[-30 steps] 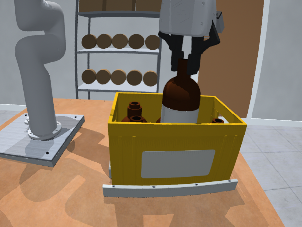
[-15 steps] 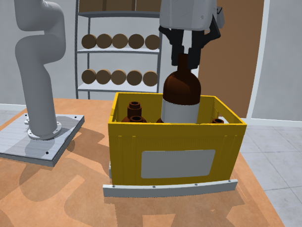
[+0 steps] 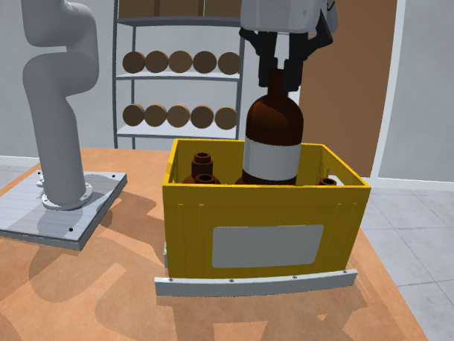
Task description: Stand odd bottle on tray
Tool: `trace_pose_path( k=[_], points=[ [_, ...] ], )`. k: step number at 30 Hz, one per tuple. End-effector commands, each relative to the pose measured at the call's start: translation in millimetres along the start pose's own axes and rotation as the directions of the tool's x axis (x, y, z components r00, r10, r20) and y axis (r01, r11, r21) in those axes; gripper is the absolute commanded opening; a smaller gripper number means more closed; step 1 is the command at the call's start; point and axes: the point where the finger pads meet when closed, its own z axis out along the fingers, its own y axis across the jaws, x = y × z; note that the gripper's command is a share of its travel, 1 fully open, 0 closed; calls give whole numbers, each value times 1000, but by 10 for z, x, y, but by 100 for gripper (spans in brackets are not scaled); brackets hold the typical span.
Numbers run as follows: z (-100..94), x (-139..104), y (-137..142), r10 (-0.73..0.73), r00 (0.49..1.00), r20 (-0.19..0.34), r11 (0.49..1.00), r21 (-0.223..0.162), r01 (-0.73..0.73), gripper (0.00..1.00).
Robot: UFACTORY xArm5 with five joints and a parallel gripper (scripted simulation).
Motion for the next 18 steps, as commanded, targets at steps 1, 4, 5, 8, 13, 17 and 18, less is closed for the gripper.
trace_pose_path(
  k=[1, 4, 5, 8, 13, 17, 18],
  points=[
    [-53, 3, 9, 0, 1000, -2, 1000, -5, 0, 0],
    [-79, 3, 9, 0, 1000, -2, 1000, -5, 0, 0],
    [-87, 3, 9, 0, 1000, -2, 1000, -5, 0, 0],
    [-106, 2, 9, 0, 1000, -2, 1000, -5, 0, 0],
    [-120, 2, 9, 0, 1000, -2, 1000, -5, 0, 0],
    [-131, 2, 9, 0, 1000, -2, 1000, -5, 0, 0],
    [-132, 2, 9, 0, 1000, -2, 1000, -5, 0, 0]
  ],
)
